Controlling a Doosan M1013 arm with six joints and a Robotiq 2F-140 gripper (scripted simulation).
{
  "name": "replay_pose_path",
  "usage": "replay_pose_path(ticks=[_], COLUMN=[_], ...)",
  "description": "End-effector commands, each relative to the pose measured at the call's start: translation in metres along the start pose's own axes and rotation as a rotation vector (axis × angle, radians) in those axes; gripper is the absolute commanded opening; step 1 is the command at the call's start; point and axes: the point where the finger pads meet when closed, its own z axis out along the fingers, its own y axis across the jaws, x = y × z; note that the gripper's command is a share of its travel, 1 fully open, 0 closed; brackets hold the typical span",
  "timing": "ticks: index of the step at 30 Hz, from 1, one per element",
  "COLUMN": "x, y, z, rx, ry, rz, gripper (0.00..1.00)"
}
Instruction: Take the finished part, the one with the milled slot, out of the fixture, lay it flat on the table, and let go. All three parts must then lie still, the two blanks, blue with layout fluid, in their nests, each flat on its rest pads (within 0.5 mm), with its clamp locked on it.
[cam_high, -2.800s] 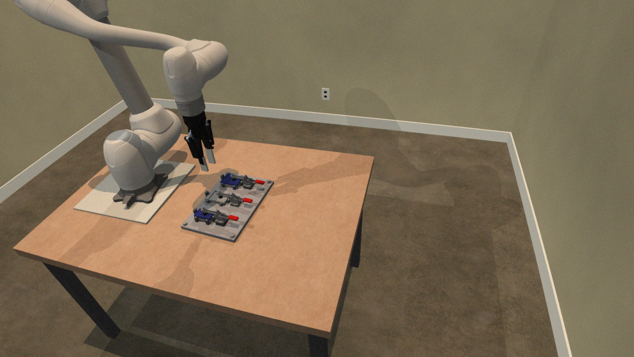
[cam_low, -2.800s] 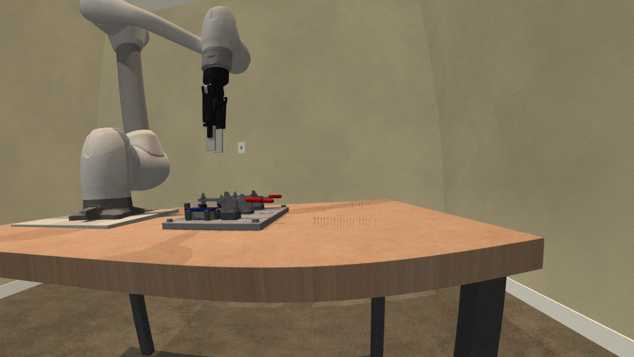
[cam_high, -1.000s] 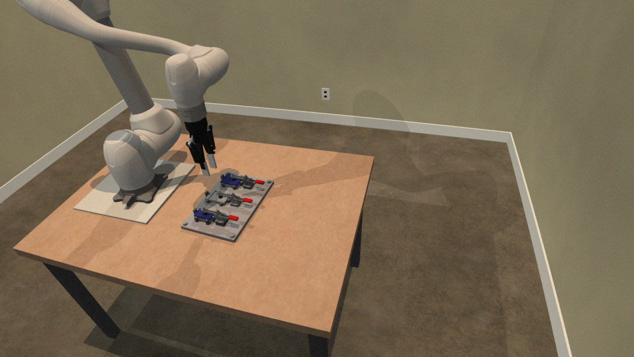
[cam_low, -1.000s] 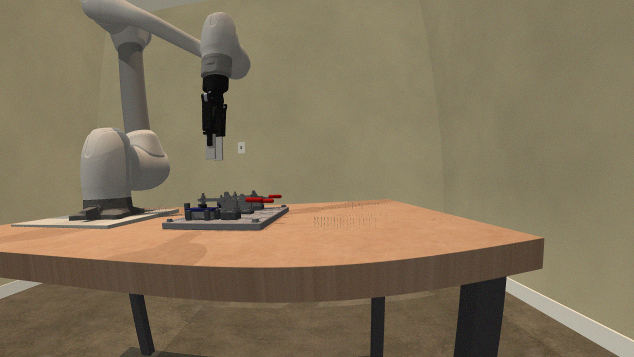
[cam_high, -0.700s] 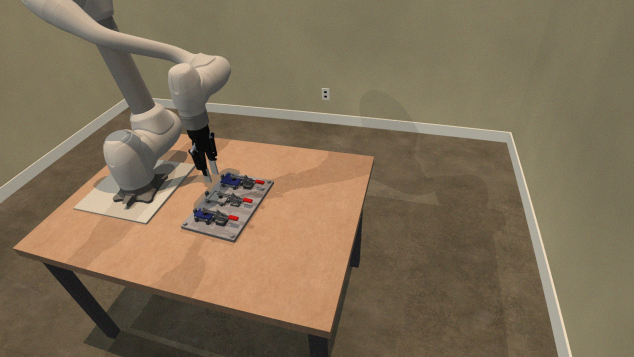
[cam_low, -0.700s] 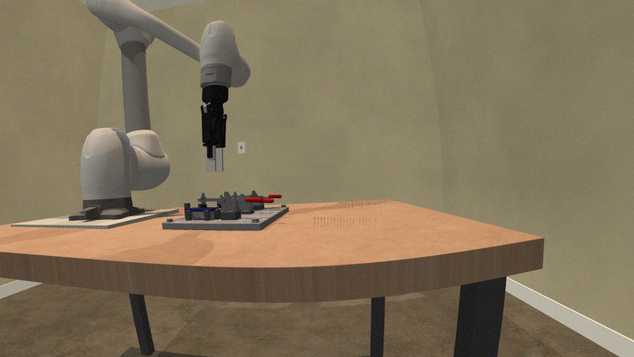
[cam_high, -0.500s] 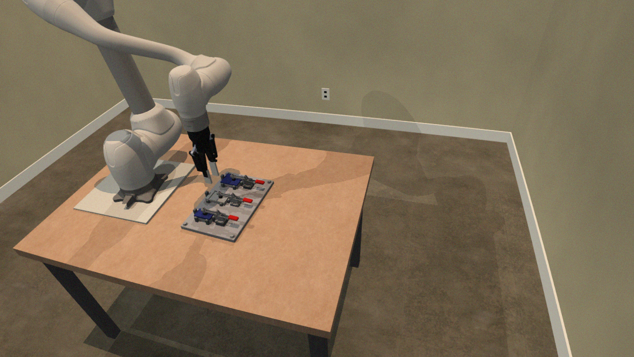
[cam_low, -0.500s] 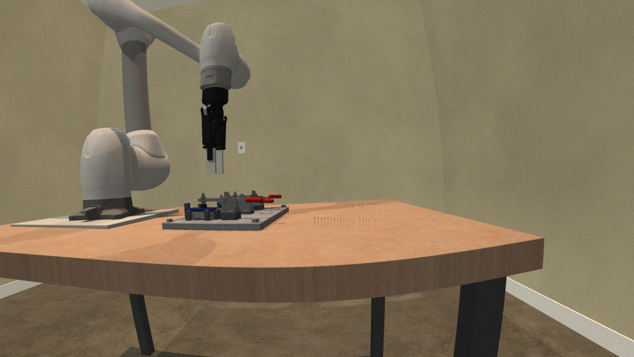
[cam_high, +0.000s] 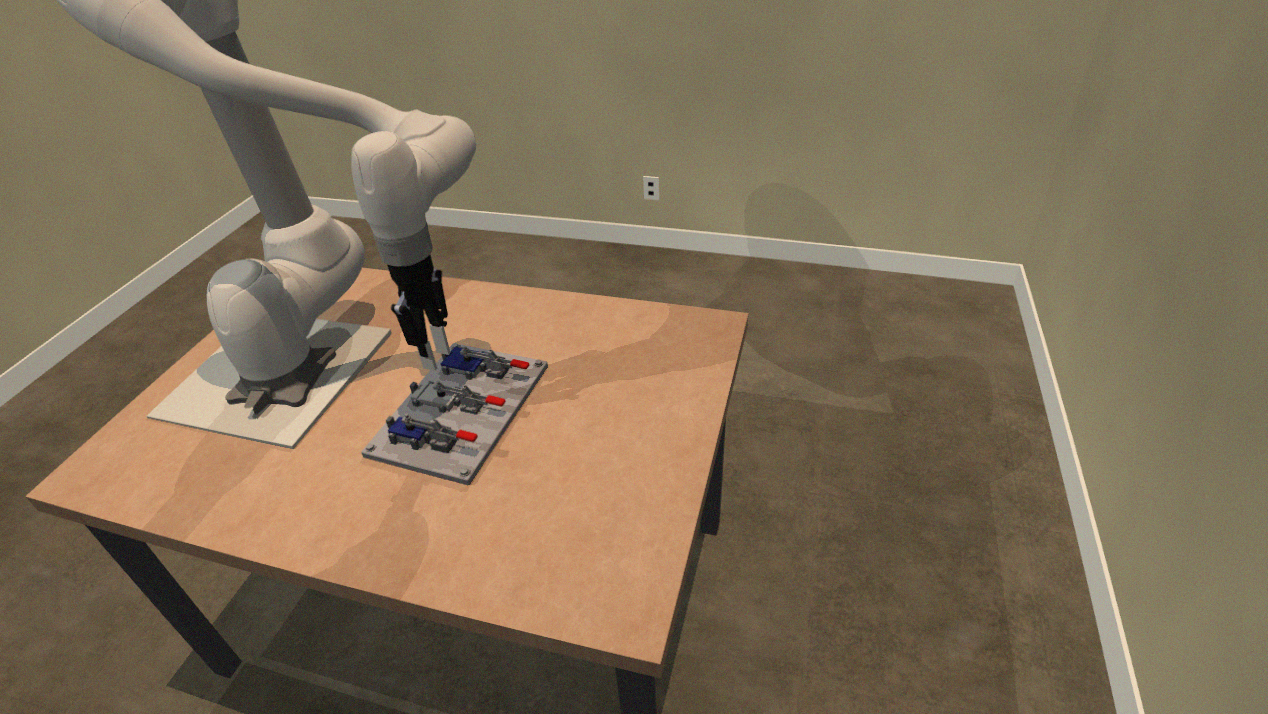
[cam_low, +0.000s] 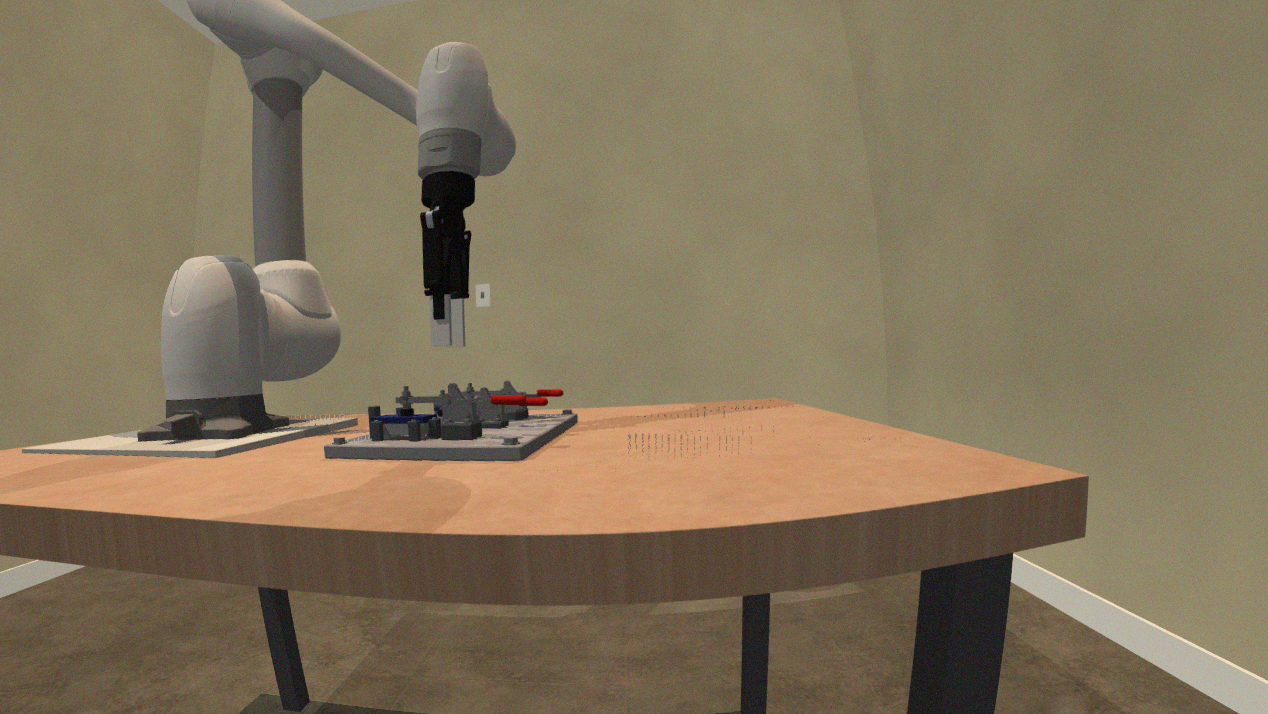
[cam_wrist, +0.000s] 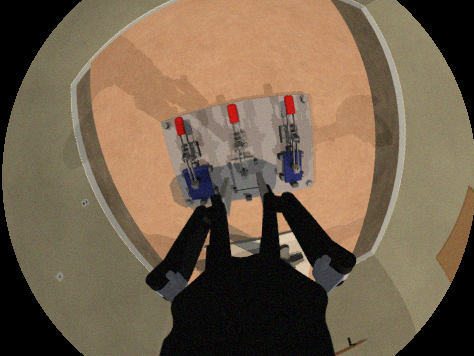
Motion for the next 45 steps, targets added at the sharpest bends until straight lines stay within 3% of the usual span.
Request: replay_pose_path(ticks=[1,10,18,33,45], x=[0.018,0.081,0.107,0.112,0.112], y=[0.0,0.0,0.0,0.0,0.0], z=[0.0,0.0,0.0,0.004,0.033], rx=[0.0,0.0,0.0,0.0,0.0], ry=[0.0,0.0,0.0,0.0,0.0], rz=[0.0,0.0,0.0,0.0,0.0], gripper=[0.28,0.28,0.28,0.28,0.28])
